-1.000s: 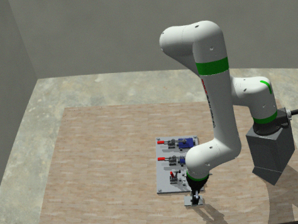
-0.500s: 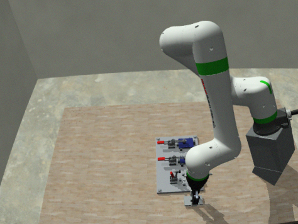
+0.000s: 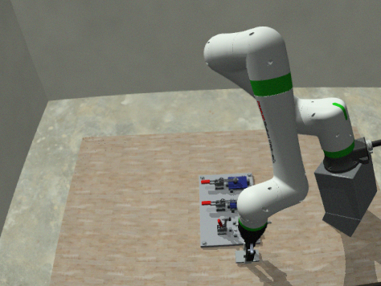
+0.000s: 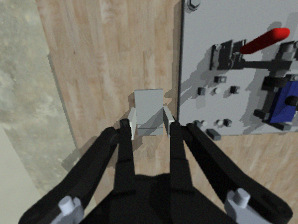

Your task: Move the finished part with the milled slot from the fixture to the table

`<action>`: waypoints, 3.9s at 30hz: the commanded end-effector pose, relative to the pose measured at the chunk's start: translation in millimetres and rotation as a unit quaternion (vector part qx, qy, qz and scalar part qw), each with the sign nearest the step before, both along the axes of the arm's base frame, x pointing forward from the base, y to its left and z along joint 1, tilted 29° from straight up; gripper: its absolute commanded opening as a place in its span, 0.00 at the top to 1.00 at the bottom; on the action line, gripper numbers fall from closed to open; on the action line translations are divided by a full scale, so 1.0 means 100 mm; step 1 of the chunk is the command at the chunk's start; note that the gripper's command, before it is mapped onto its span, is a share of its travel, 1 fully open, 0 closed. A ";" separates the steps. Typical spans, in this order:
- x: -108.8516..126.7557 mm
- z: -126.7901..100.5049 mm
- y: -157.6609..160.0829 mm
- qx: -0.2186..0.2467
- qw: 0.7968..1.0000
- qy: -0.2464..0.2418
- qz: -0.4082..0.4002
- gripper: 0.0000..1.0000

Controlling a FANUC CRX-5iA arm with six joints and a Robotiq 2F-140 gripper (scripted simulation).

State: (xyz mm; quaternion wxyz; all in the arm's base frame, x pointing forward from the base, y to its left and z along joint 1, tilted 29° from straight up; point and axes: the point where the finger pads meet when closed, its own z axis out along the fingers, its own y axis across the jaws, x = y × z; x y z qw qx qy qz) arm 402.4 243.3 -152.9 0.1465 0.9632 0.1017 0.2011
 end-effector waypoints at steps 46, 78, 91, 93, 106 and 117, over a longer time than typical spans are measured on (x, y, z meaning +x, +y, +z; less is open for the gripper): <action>0.02 -0.04 -0.01 0.000 1.000 0.000 0.000 1.00; 0.03 -0.06 -0.02 0.000 1.000 0.000 0.000 1.00; 0.03 -0.06 -0.02 0.000 1.000 0.000 0.000 1.00; 0.03 -0.06 -0.02 0.000 1.000 0.000 0.000 1.00; 0.03 -0.06 -0.02 0.000 1.000 0.000 0.000 0.53; 0.03 -0.06 -0.02 0.000 1.000 0.000 0.000 0.53</action>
